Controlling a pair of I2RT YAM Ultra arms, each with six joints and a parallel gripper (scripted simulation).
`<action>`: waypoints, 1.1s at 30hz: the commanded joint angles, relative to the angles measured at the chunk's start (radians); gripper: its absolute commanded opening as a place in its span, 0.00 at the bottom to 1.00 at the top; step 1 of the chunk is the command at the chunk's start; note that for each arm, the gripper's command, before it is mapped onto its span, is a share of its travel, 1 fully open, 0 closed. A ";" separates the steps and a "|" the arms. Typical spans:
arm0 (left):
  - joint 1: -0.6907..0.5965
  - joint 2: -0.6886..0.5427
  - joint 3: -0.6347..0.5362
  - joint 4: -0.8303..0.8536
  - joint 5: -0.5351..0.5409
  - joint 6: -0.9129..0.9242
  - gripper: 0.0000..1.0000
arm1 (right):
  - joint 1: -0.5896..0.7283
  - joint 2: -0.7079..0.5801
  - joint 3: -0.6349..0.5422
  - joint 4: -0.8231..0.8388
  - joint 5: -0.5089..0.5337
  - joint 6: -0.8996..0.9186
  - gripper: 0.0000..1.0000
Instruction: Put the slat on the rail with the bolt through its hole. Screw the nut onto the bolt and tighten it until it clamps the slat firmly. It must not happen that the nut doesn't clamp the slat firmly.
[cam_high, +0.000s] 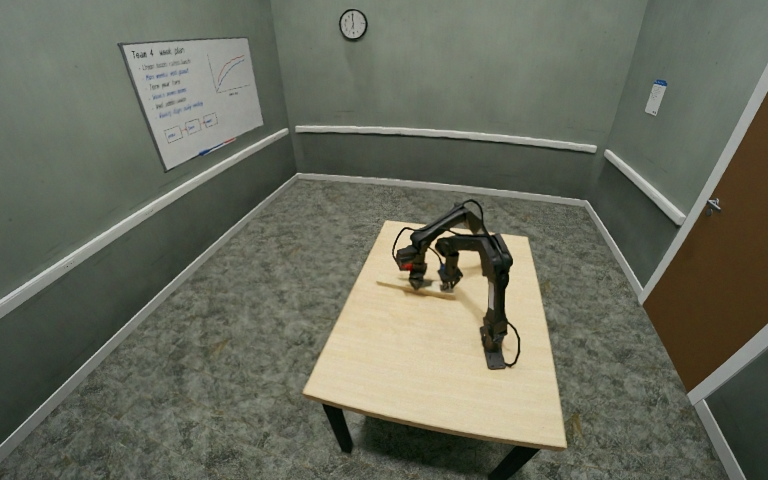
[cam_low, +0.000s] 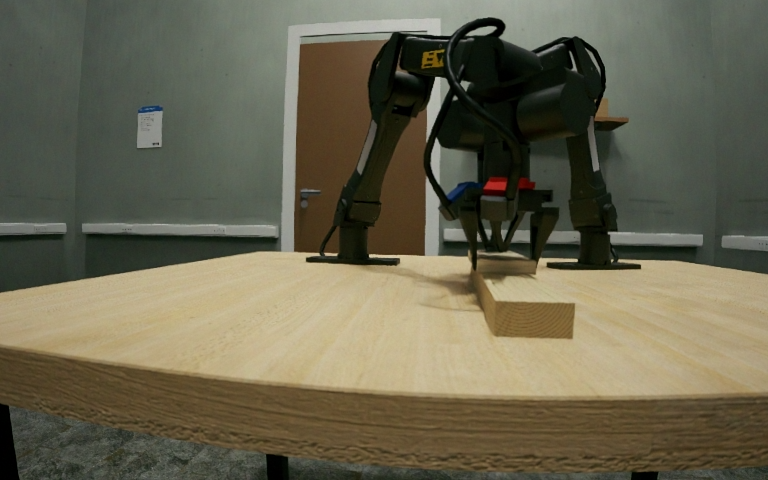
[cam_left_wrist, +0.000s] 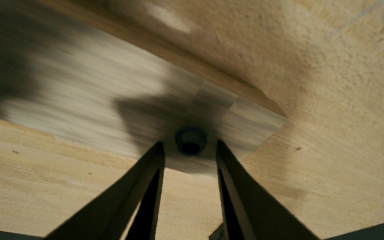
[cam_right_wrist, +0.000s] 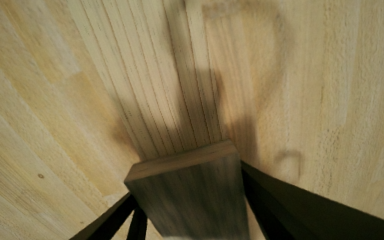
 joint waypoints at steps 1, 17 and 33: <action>0.005 -0.001 0.046 -0.003 0.026 -0.247 0.34 | 0.000 -0.009 0.005 0.001 0.002 0.000 0.72; 0.010 -0.004 0.051 -0.012 0.033 -0.885 0.34 | 0.000 -0.009 0.005 0.001 0.002 0.000 0.72; 0.005 -0.015 0.041 -0.007 0.028 -1.585 0.34 | 0.000 -0.009 0.005 0.001 0.002 0.000 0.72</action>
